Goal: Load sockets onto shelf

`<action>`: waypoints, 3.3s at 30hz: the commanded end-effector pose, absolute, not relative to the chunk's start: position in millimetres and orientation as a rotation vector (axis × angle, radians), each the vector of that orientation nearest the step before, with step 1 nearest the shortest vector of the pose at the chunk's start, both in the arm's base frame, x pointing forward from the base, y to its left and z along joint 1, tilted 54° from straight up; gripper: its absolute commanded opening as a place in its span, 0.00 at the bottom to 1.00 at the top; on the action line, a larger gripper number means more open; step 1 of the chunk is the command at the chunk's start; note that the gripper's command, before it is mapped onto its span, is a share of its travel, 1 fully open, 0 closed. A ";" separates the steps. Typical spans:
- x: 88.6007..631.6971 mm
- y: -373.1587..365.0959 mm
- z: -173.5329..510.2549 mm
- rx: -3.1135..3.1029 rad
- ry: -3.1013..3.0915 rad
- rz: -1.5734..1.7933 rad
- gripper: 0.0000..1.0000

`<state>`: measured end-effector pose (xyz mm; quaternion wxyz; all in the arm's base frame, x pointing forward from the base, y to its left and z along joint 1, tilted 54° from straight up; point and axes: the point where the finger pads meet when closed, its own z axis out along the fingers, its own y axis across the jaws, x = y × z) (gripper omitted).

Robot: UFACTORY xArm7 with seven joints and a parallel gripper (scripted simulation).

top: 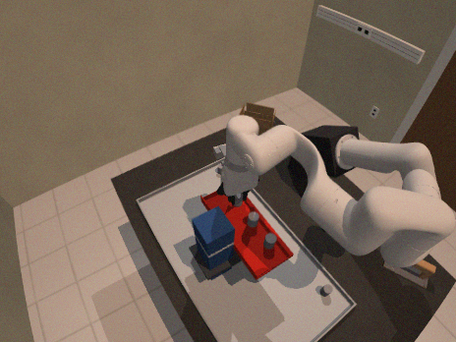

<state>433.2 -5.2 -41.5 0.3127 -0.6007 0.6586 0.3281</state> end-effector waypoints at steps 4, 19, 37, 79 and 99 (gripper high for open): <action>434.0 -7.4 -40.8 -1.583 1.740 0.859 0.00; 434.0 -5.9 -42.0 -1.583 1.740 0.859 0.00; 434.0 -5.4 -42.3 -1.583 1.740 0.859 0.52; 434.0 -5.4 -42.3 -1.583 1.740 0.859 0.52; 433.7 -18.0 -33.1 -1.583 1.740 0.859 0.52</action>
